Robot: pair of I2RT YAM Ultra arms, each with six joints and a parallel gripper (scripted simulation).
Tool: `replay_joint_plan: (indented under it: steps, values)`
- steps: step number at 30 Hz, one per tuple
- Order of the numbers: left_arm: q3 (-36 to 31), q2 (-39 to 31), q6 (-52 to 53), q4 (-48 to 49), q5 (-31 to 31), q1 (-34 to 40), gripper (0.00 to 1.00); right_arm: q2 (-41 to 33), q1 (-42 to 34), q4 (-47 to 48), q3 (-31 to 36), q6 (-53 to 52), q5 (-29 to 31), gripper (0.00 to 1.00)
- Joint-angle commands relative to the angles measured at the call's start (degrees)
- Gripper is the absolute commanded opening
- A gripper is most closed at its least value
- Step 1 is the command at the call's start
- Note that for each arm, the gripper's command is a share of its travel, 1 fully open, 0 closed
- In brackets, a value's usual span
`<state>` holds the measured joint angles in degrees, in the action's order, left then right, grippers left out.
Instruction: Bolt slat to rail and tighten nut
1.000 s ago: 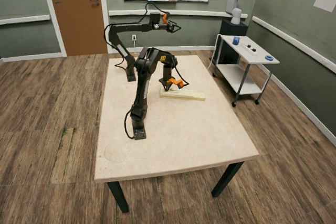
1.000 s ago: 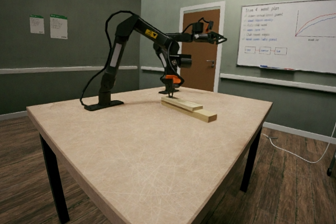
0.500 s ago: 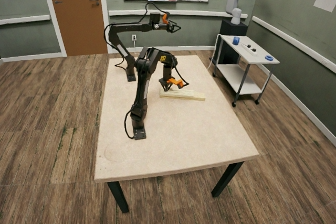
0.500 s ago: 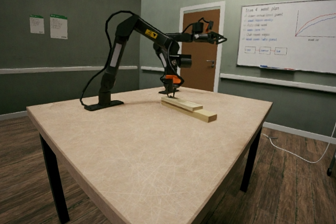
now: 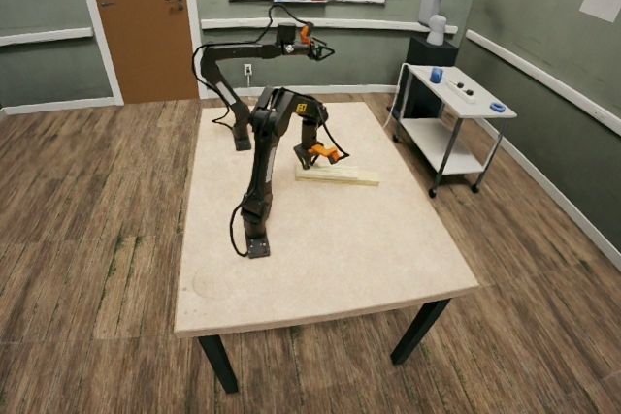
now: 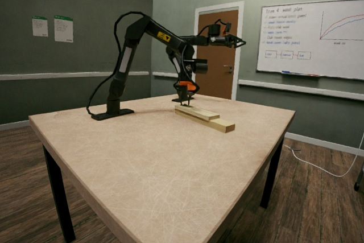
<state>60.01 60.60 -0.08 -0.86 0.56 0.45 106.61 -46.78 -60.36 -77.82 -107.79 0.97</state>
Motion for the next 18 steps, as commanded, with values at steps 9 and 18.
replay_joint_plan:
  steps: [9, 18]
  values:
    - [0.30, -0.12, 0.00, 0.31, -0.01, 0.01, 1.00, -0.26, -0.23, -0.65, -0.83, 24.83, 0.17, 0.34]
    - [0.30, -0.12, 0.00, 0.31, -0.01, 0.01, 1.00, -0.20, -0.13, -0.67, -0.84, 47.28, 0.14, 0.34]
